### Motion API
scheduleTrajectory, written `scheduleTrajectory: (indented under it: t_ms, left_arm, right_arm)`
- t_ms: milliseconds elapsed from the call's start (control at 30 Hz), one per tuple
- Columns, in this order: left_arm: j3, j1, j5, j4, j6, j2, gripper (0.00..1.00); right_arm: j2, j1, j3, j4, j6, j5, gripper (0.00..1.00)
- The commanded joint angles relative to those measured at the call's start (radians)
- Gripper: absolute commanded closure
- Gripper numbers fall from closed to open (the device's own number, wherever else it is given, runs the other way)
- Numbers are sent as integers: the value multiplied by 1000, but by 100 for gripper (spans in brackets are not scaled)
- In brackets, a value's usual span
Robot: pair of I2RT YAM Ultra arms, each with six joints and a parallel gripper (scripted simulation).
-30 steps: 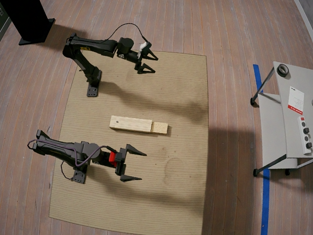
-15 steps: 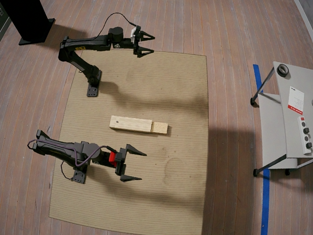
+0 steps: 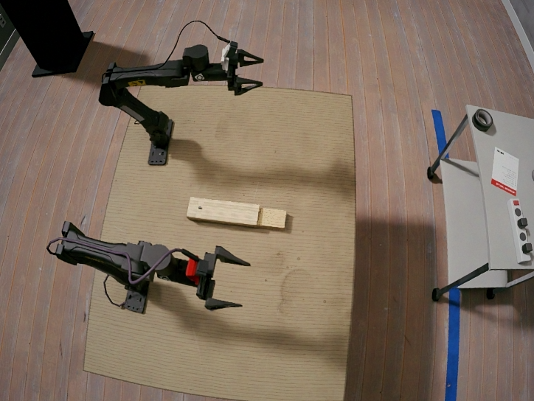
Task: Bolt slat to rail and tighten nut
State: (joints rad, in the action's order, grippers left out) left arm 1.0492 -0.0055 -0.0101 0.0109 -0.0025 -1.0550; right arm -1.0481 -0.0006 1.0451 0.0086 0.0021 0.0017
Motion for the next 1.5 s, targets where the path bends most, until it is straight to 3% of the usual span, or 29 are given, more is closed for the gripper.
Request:
scheduleTrajectory:
  t_ms: [0,600,1467]
  left_arm:
    - [-5,11,9,-28,9,19,0]
    - [3,5,10,-16,3,10,0]
    - [3,5,10,-16,3,10,0]
  right_arm:
    - [3,1,7,-4,-2,-2,0]
    - [3,1,7,-7,-2,-2,0]
    - [-125,-31,-4,-262,-362,-8,0]
